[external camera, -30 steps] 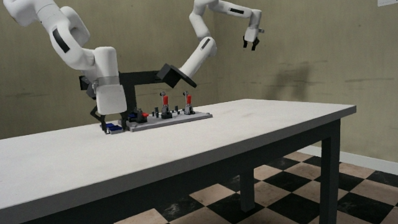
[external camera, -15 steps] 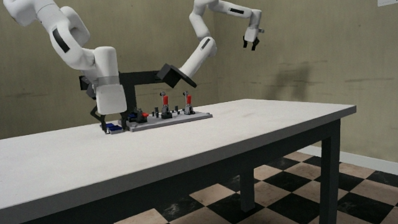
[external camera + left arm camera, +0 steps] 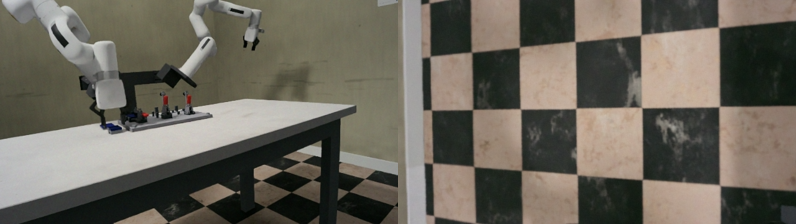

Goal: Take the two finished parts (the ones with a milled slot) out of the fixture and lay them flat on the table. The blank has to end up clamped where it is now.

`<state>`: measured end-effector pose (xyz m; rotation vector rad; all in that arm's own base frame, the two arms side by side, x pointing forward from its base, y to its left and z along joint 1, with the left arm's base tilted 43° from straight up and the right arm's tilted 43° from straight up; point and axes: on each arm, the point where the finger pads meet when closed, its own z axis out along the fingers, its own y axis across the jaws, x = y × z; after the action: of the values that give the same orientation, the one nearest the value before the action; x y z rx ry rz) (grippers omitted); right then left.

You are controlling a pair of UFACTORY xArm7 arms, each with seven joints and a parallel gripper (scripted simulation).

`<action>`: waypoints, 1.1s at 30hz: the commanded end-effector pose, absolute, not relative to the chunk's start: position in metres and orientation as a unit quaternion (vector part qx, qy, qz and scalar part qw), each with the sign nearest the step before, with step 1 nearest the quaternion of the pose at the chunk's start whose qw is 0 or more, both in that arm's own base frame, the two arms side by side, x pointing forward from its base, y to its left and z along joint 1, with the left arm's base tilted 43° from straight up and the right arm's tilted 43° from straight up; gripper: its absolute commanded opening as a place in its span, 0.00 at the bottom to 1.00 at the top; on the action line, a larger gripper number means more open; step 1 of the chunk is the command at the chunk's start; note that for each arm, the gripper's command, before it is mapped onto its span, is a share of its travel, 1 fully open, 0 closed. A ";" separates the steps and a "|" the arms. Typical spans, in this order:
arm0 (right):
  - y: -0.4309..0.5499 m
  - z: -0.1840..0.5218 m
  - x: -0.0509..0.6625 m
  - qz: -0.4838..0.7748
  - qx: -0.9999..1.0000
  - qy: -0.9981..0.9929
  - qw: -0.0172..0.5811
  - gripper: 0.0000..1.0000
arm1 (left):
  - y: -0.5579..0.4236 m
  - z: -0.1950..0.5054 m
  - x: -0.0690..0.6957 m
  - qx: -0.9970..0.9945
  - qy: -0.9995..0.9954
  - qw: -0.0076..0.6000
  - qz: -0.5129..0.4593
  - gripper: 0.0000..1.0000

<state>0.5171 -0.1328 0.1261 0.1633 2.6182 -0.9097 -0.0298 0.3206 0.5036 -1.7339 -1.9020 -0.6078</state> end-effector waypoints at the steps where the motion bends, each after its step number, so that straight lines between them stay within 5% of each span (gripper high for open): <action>1: -0.118 0.143 0.512 -0.321 0.057 0.927 0.184 0.69 | 0.320 0.505 -0.030 -0.635 -0.697 0.247 -0.225 1.00; 33: -0.082 0.185 0.494 -0.321 0.057 0.927 0.184 0.69 | 0.320 0.505 -0.030 -0.635 -0.697 0.247 -0.225 1.00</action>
<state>0.4934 -0.0842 0.1834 0.1635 2.6185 -0.9099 -0.0298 0.3206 0.5036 -1.7339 -1.9020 -0.6078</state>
